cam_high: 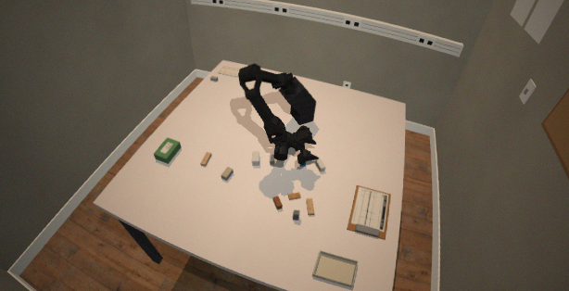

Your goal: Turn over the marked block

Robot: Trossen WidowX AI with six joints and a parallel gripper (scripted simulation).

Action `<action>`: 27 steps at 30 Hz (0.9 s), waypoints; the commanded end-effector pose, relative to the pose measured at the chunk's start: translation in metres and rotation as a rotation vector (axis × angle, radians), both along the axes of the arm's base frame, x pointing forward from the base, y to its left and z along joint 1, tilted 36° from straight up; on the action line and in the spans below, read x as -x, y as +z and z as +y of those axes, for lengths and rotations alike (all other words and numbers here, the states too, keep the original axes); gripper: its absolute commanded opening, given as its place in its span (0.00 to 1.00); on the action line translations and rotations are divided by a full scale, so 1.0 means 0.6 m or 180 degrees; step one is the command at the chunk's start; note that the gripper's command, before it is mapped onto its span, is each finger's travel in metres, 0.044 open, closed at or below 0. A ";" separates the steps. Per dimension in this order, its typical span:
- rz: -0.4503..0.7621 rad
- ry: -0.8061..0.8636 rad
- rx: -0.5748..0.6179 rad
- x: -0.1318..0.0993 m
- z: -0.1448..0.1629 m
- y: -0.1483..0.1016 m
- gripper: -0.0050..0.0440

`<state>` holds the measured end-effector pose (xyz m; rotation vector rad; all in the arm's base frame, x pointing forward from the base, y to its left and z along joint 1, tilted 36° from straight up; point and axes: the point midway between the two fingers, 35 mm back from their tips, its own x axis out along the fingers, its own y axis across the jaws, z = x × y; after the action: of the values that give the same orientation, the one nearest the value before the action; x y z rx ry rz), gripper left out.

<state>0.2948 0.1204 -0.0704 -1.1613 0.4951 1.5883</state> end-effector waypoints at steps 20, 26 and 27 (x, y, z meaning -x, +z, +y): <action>-0.0320 -0.0192 0.0583 -0.001 -0.002 0.036 1.00; -0.0489 -0.0311 0.1025 0.003 -0.007 0.052 1.00; -0.0540 -0.0344 0.1143 0.004 -0.009 0.056 1.00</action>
<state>0.2928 0.1149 -0.0481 -1.4202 0.6939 1.3960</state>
